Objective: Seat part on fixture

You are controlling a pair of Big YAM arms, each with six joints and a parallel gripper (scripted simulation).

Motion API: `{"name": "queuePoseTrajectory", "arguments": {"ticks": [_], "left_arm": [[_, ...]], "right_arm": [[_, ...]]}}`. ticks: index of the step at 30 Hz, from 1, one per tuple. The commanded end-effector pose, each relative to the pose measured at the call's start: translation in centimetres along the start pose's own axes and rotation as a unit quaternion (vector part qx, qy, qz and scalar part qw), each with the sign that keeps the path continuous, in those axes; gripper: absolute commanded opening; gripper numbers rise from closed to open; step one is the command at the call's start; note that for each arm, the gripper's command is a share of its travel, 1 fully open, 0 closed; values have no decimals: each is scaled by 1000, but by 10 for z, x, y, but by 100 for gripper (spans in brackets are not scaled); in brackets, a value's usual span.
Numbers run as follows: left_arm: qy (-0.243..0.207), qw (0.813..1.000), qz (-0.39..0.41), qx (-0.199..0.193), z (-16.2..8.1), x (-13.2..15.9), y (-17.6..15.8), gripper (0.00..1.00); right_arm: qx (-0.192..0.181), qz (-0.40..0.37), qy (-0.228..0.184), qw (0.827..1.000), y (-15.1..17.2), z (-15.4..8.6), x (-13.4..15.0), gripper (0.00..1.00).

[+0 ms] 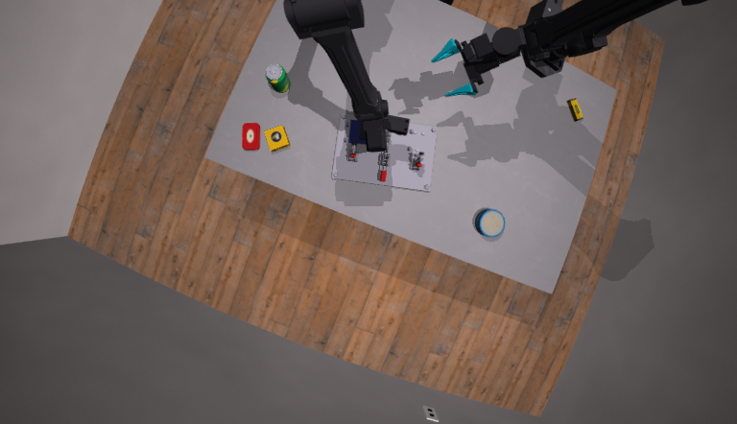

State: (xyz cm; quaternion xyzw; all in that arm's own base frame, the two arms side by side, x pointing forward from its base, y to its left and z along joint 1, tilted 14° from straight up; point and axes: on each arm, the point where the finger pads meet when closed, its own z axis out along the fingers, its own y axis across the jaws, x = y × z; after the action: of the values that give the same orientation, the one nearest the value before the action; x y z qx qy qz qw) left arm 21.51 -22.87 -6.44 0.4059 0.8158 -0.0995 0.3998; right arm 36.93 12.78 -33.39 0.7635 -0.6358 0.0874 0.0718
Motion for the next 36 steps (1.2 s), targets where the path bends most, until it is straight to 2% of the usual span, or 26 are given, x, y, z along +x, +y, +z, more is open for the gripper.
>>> {"name": "queuePoseTrajectory", "arguments": {"ticks": [1, 10, 22, 34, 36], "left_arm": [[-8, 1000, 0, -2, 1, -5, 1, 100], [-8, 1000, 0, -2, 1, -5, 1, 100], [-8, 1000, 0, -2, 1, -5, 1, 100], [-8, 1000, 0, -2, 1, -5, 1, 100], [-8, 1000, 0, -2, 1, -5, 1, 100]], "right_arm": [[-28, -57, 8, 998, 9, 10, -8, 0], [-26, -44, 7, 999, 6, 11, -4, 0], [-20, -42, 6, 999, 2, 49, 0, 0], [-19, -46, 6, 999, 3, 51, -2, 0], [-26, -46, 7, 999, 10, 59, 1, 0]]}}
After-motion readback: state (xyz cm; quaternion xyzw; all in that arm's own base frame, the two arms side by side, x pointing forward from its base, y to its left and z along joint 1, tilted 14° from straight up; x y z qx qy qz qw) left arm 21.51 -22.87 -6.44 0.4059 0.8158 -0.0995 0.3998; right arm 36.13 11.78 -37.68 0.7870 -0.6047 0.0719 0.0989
